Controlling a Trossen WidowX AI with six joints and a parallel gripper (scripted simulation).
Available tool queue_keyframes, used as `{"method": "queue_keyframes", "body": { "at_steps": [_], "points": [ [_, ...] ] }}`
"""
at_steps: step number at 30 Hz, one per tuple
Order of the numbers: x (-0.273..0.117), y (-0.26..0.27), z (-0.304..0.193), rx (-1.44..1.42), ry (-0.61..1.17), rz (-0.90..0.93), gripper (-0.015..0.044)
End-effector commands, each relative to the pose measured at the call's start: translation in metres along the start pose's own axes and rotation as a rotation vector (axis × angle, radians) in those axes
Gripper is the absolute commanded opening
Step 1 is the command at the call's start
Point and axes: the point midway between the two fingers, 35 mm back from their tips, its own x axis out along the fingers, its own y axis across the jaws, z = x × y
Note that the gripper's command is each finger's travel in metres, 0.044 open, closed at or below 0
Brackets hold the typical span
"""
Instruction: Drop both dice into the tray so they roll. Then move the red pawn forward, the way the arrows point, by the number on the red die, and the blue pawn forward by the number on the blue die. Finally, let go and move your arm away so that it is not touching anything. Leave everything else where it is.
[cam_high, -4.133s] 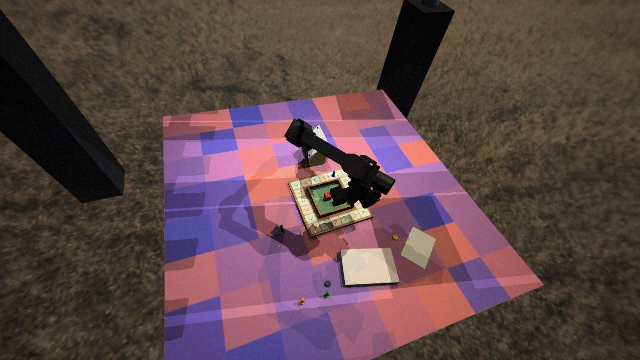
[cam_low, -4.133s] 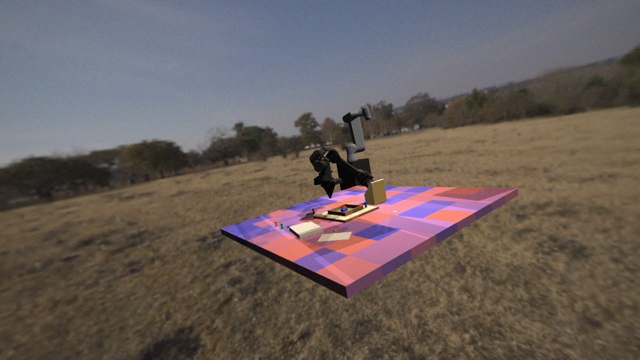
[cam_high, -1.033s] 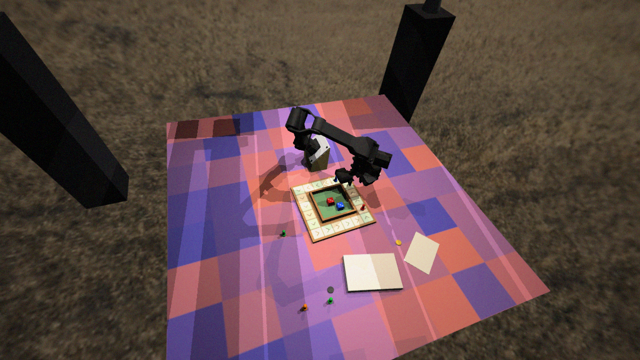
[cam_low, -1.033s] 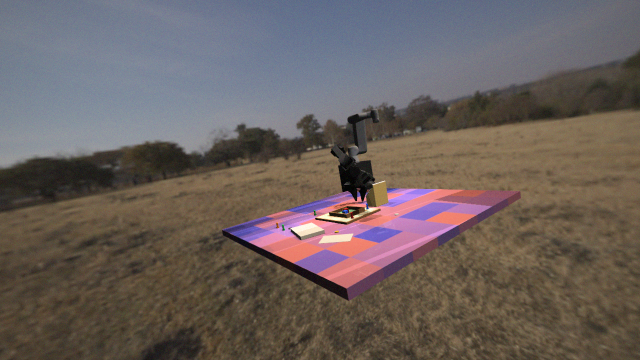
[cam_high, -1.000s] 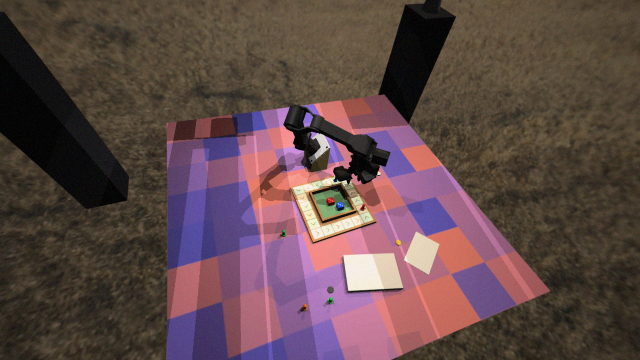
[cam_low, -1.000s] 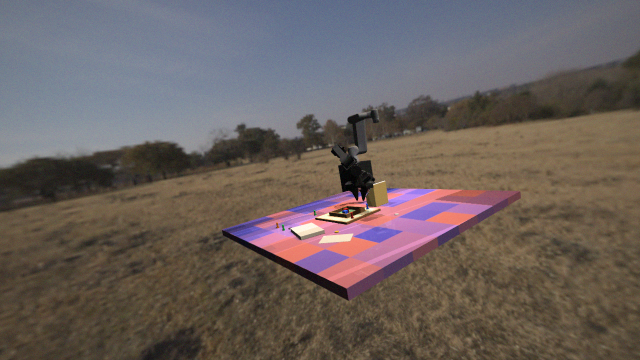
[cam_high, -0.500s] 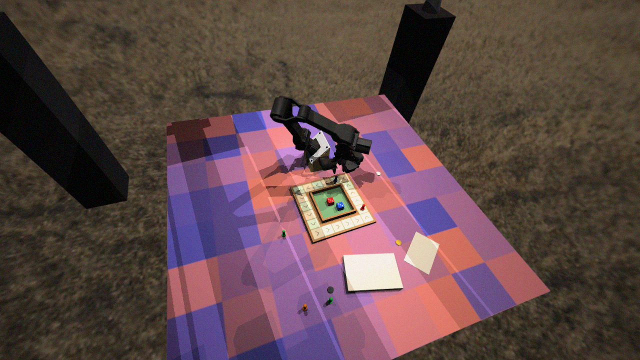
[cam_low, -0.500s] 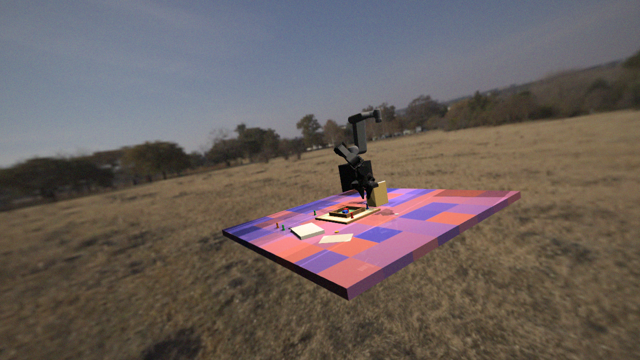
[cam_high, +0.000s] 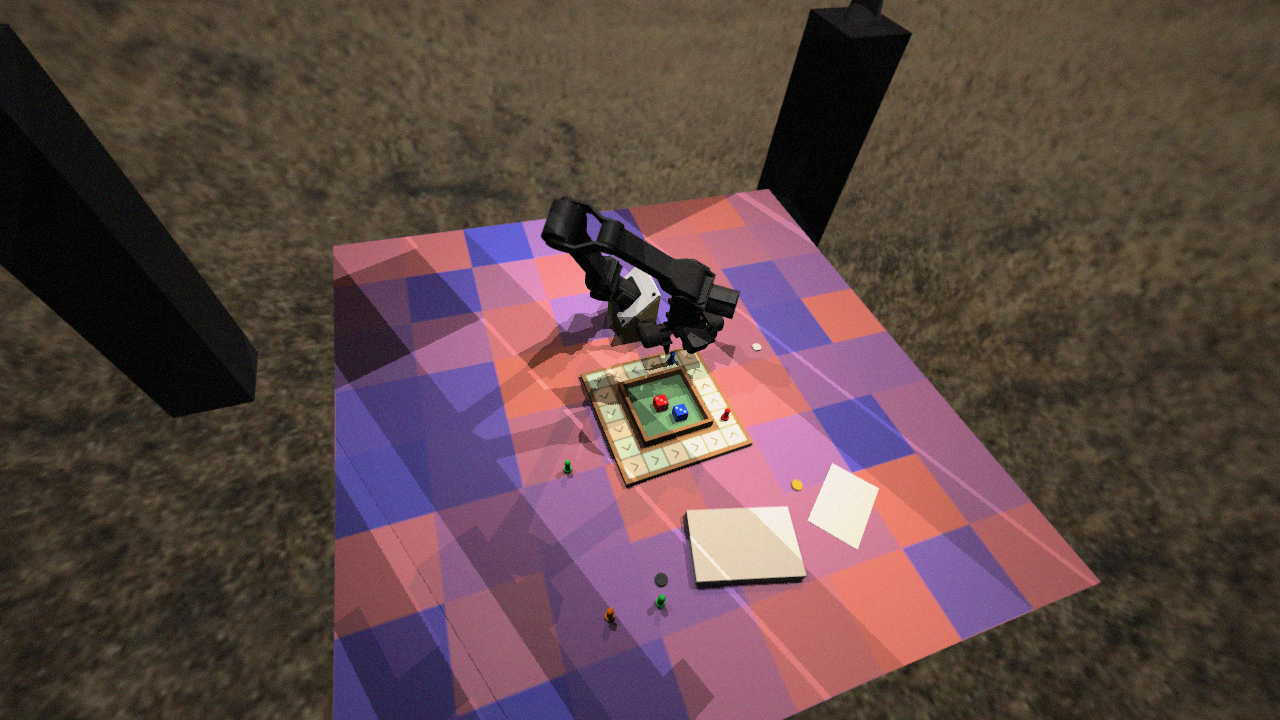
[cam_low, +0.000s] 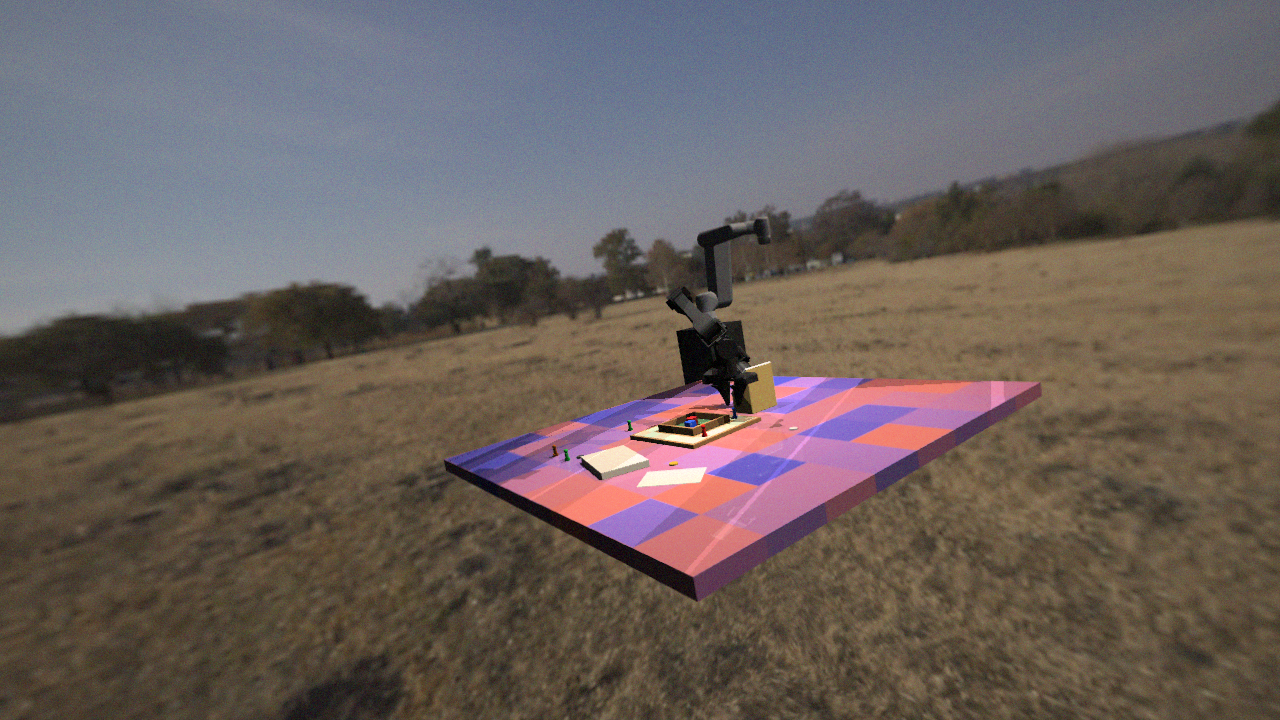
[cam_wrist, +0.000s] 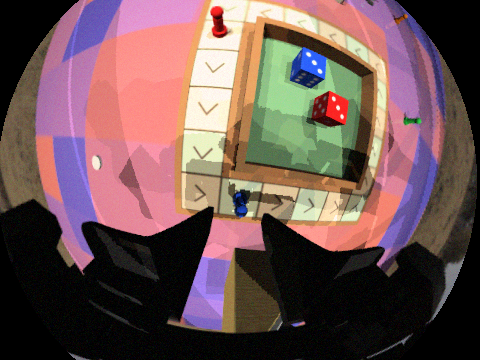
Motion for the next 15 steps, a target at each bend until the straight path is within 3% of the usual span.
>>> {"method": "queue_keyframes", "body": {
  "at_steps": [1, 15],
  "points": [
    [0.009, -0.002, -0.001, -0.009, 0.002, -0.010, 0.0200],
    [0.031, -0.003, -0.002, -0.008, 0.002, -0.012, 0.0200]
  ]
}}
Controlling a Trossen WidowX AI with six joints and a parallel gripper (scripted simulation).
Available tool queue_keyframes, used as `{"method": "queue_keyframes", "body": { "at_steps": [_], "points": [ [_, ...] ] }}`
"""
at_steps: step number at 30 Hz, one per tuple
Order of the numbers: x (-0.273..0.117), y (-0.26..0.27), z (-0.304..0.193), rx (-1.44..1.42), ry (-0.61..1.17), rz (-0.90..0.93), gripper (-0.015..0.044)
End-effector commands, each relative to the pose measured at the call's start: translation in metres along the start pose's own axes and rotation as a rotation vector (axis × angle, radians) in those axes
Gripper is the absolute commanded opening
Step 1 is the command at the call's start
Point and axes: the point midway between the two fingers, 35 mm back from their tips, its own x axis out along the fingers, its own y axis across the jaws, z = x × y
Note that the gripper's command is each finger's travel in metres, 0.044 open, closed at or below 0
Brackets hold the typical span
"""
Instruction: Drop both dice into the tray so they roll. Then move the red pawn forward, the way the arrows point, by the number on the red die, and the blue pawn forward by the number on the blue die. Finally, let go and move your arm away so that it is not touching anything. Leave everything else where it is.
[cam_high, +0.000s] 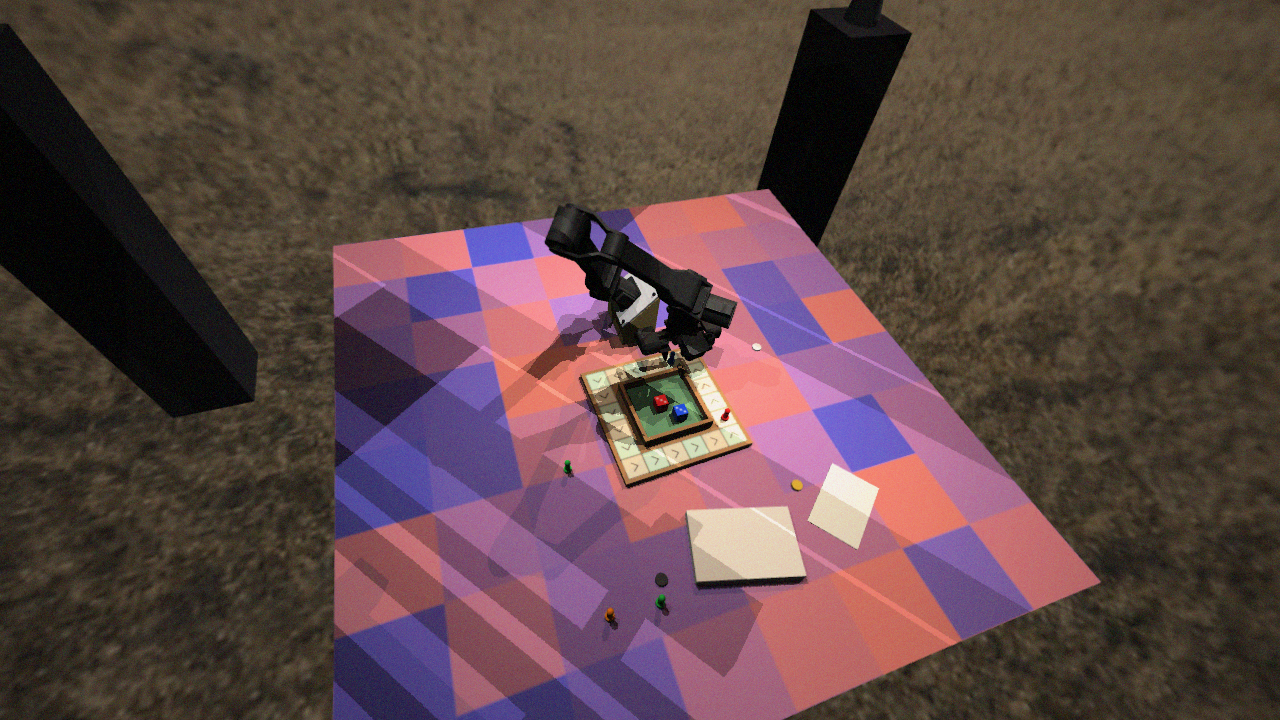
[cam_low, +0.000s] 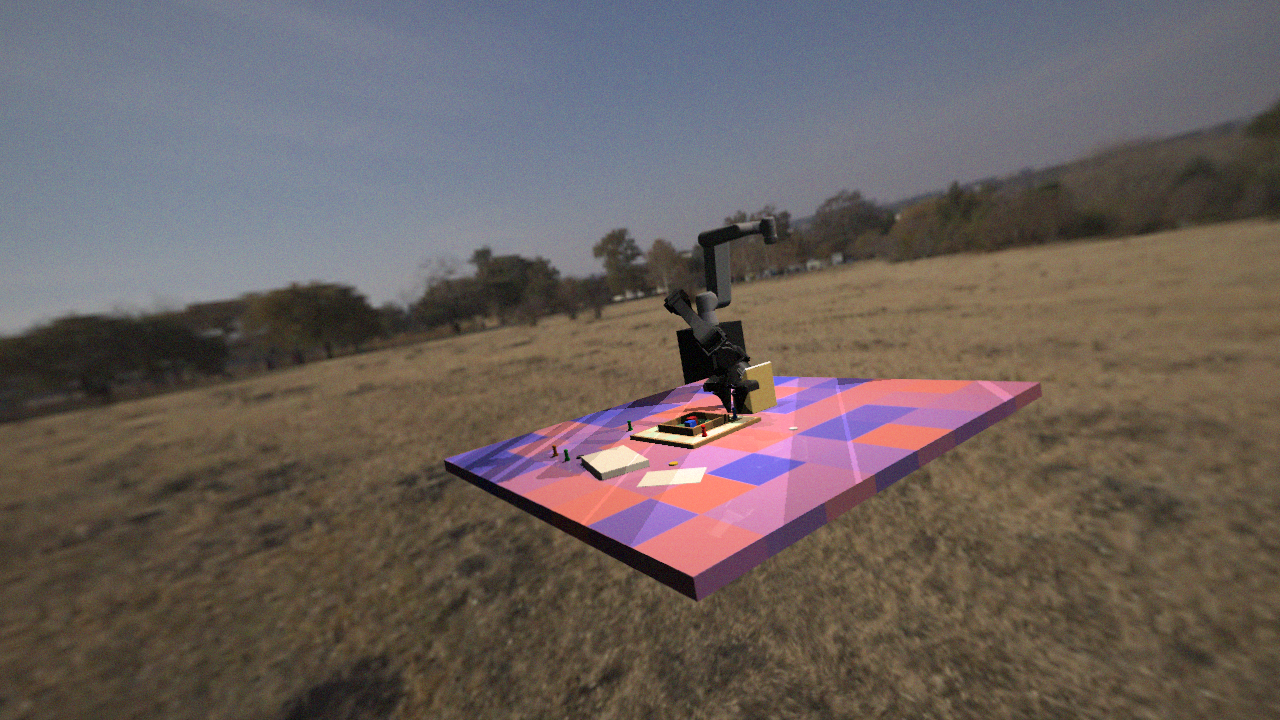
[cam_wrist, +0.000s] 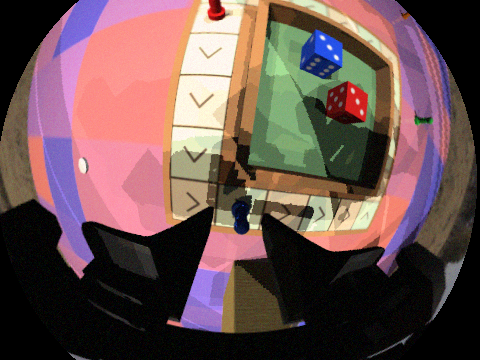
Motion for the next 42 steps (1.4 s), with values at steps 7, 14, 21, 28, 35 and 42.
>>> {"method": "queue_keyframes", "body": {
  "at_steps": [7, 14, 21, 28, 35, 42],
  "points": [
    [0.008, -0.002, -0.002, -0.009, 0.003, -0.010, 0.0069],
    [0.008, -0.002, -0.002, -0.009, 0.003, -0.010, 0.0022],
    [0.005, -0.001, -0.001, -0.009, 0.003, -0.009, 0.0000],
    [-0.032, 0.006, 0.006, -0.011, 0.002, -0.001, 0.0000],
    [-0.074, 0.009, 0.006, -0.011, 0.003, 0.001, 0.0000],
    [-0.116, 0.007, 0.000, -0.011, 0.004, -0.004, 0.0000]
  ]
}}
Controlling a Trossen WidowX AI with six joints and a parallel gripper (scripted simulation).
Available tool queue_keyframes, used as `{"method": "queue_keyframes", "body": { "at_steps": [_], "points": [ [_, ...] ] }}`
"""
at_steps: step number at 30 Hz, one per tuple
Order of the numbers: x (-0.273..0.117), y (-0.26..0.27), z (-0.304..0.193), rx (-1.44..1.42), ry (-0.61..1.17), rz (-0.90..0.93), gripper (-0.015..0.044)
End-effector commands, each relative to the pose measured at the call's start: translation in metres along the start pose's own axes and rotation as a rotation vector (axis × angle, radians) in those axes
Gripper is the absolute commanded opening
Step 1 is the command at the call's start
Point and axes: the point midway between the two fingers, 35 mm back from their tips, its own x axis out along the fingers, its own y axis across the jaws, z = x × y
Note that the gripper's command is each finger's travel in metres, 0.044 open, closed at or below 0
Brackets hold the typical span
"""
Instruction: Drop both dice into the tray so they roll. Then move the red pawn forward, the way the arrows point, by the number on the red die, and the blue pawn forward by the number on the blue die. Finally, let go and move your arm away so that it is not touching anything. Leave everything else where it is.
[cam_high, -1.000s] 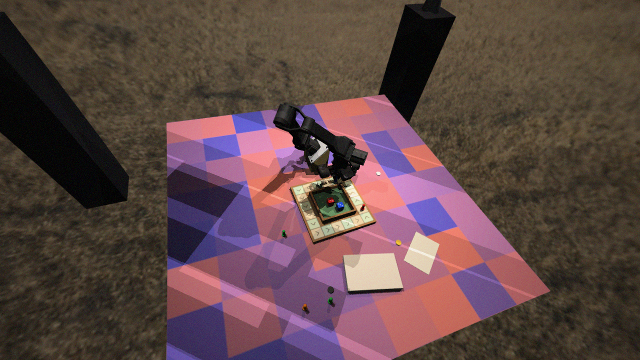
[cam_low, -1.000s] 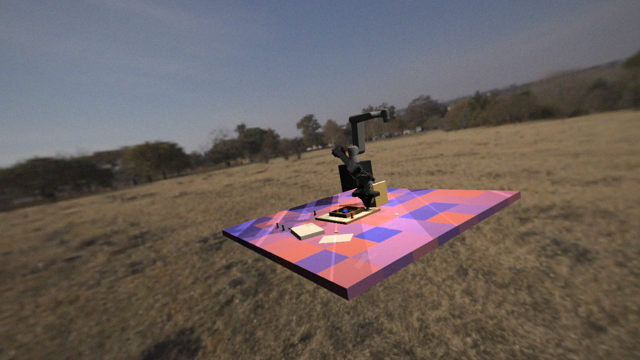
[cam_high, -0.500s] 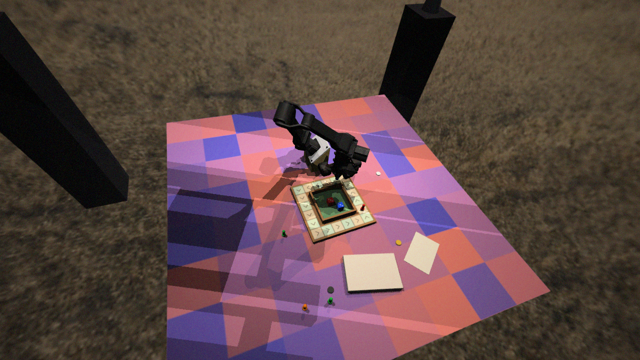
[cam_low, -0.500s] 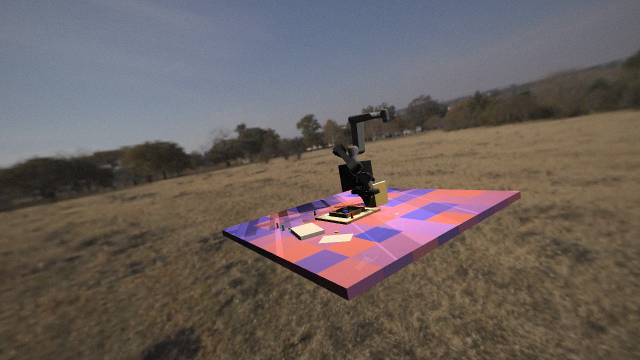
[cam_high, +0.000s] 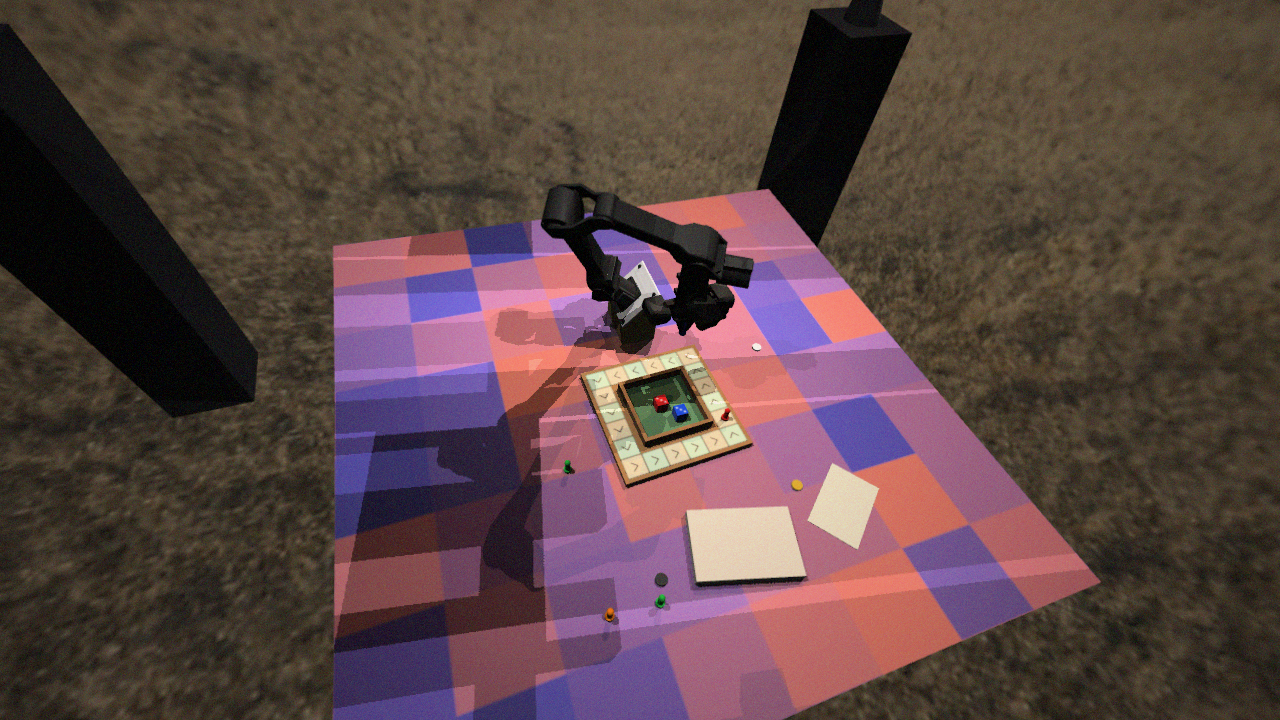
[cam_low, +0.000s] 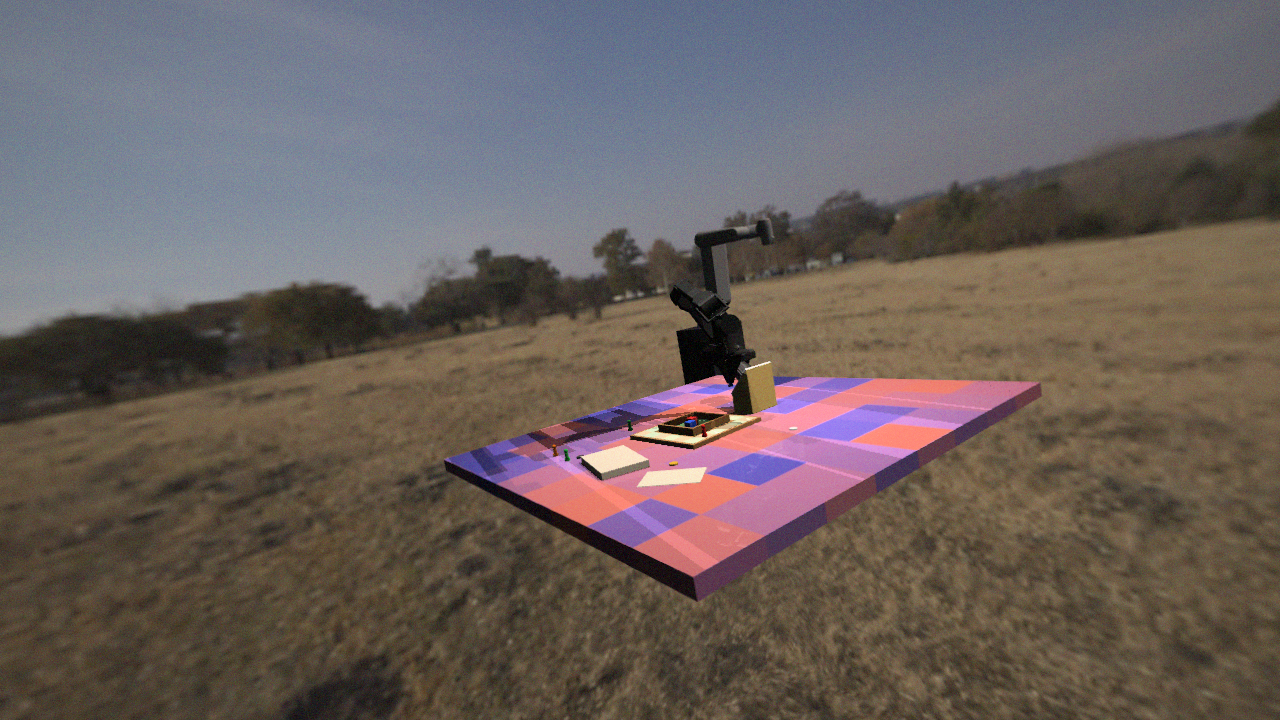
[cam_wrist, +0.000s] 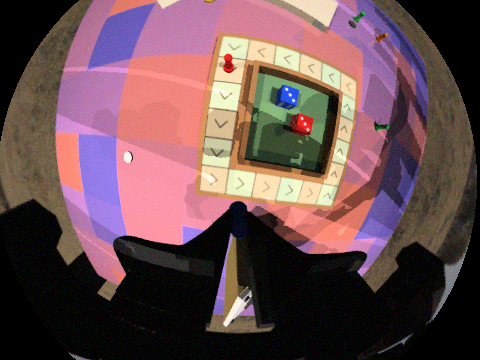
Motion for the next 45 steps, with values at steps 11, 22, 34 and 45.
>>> {"method": "queue_keyframes", "body": {
  "at_steps": [11, 22, 34, 45],
  "points": [
    [-0.016, -0.023, 0.003, 0.002, 0.005, 0.015, 0.0000],
    [0.009, -0.074, 0.012, -0.003, -0.001, 0.029, 0.0000],
    [0.039, -0.125, 0.004, 0.003, 0.000, 0.009, 0.0000],
    [0.054, -0.146, -0.006, 0.007, 0.006, -0.011, 0.0000]
  ]
}}
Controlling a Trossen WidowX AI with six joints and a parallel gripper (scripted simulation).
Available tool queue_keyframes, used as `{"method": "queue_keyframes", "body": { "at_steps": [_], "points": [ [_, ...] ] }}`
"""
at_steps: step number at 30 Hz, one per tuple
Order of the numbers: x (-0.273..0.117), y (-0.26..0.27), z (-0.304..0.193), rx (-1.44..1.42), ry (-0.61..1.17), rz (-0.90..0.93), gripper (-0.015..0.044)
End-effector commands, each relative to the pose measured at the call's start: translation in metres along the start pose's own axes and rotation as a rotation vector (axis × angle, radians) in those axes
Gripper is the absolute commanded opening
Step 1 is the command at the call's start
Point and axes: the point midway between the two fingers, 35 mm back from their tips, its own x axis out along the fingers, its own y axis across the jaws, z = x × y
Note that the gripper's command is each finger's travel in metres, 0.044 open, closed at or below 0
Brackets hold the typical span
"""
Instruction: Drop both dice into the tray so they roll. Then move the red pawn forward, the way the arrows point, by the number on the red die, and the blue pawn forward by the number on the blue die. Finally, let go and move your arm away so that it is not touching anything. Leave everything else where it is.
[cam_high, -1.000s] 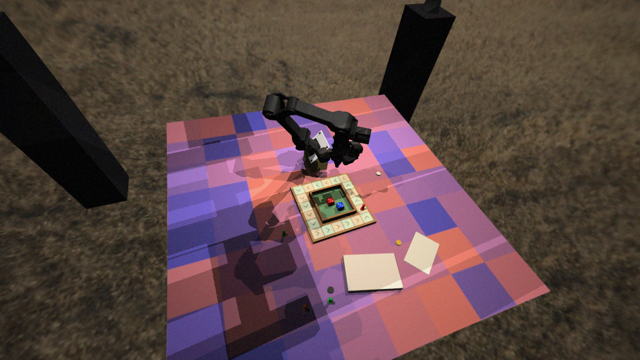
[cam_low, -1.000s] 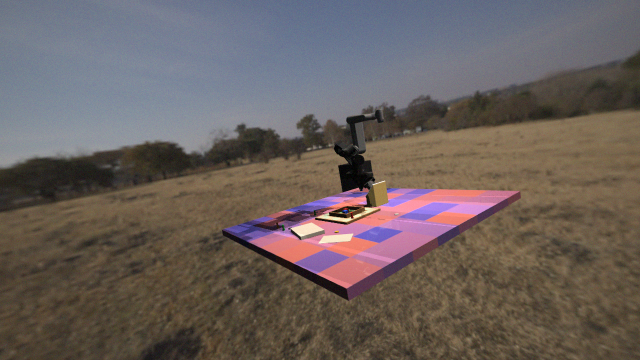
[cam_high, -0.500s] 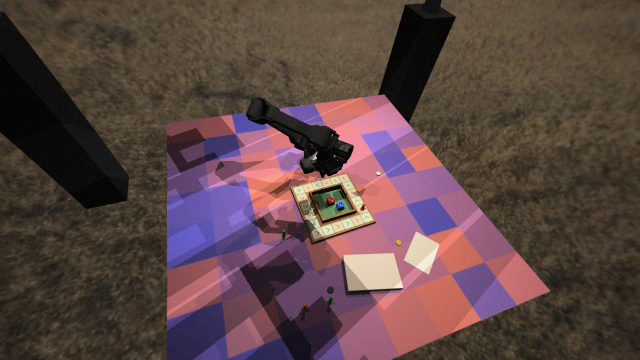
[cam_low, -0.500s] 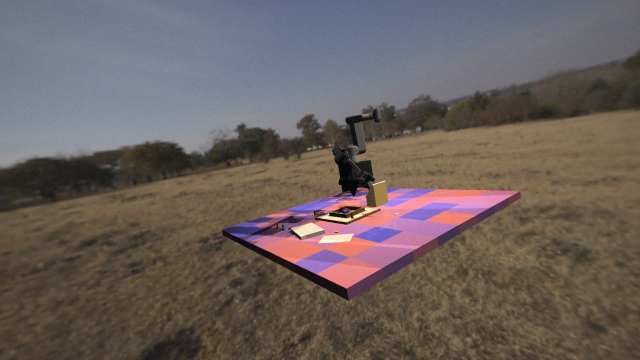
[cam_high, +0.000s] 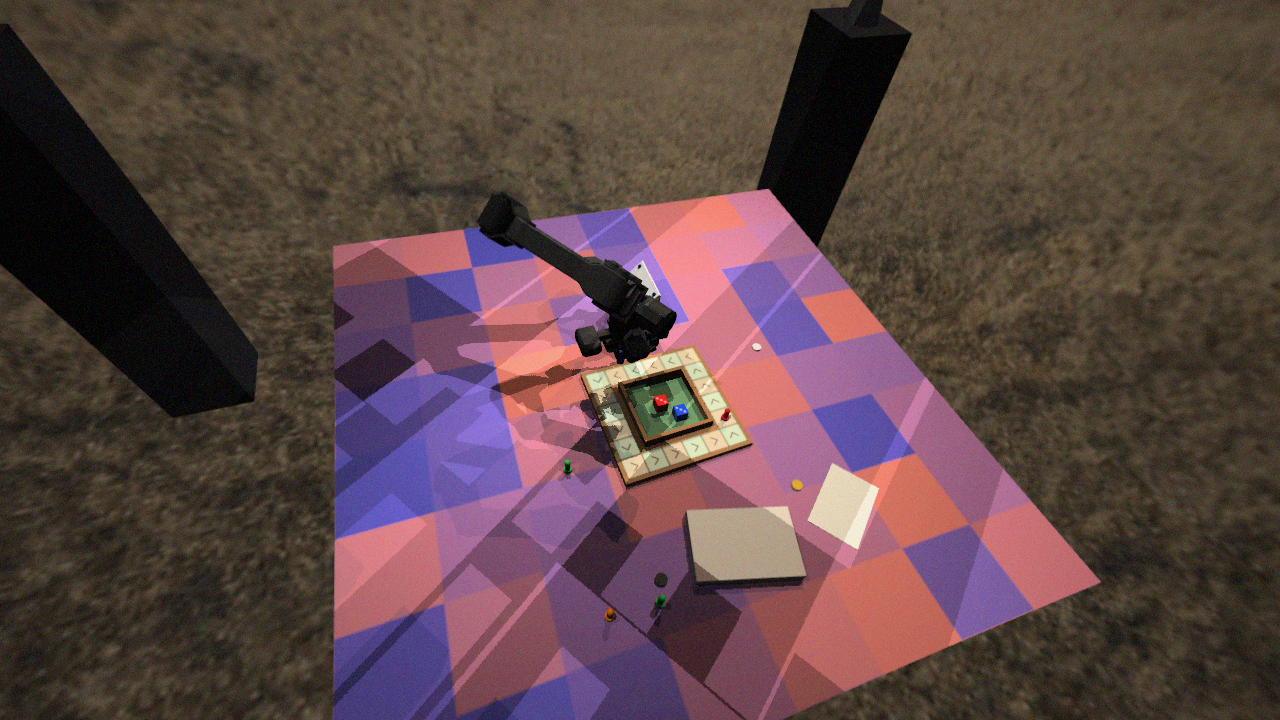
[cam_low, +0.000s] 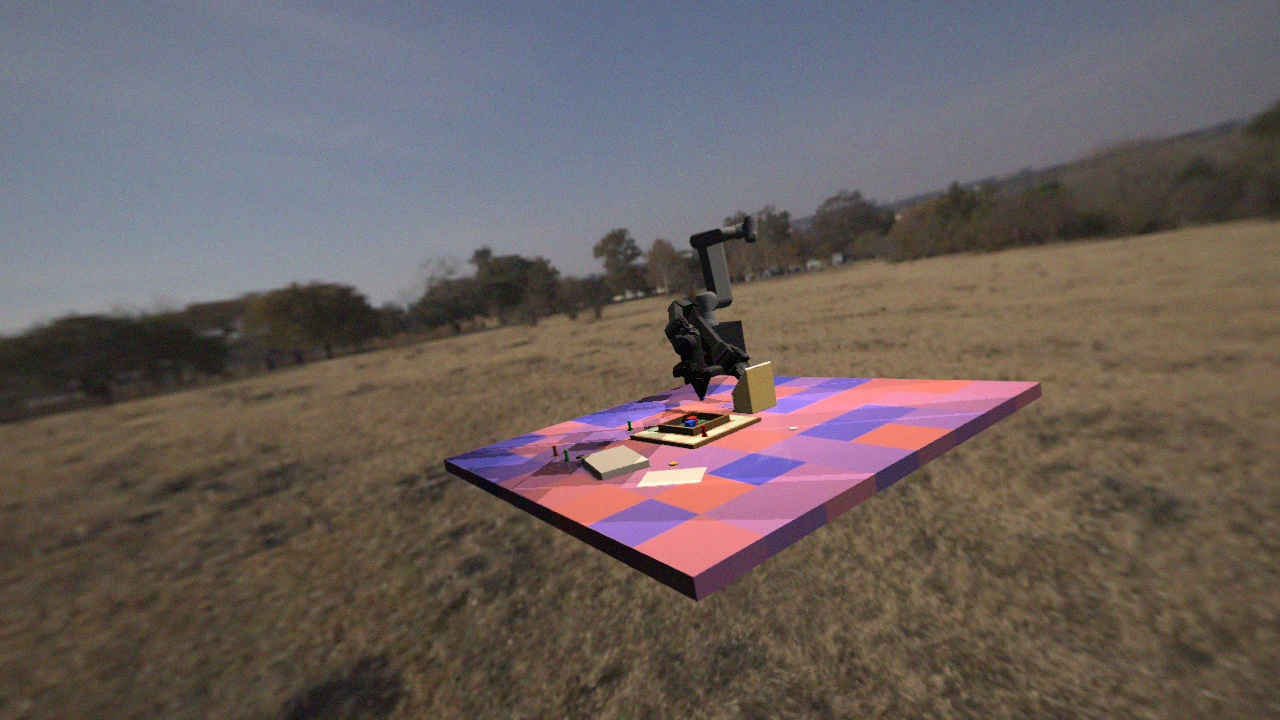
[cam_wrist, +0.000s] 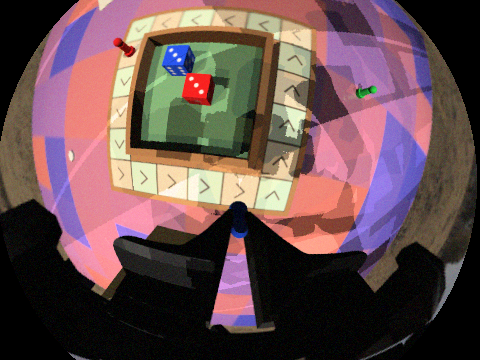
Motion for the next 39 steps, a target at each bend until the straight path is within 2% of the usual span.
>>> {"method": "queue_keyframes", "body": {
  "at_steps": [1, 10, 28, 39],
  "points": [
    [0.006, -0.003, -0.002, -0.005, 0.000, -0.008, 0.0000],
    [0.035, -0.004, -0.002, -0.004, -0.001, -0.010, 0.0000],
    [0.054, -0.005, -0.002, -0.004, -0.001, -0.011, 0.0000],
    [0.043, -0.003, 0.000, 0.002, -0.004, -0.002, 0.0289]
  ]
}}
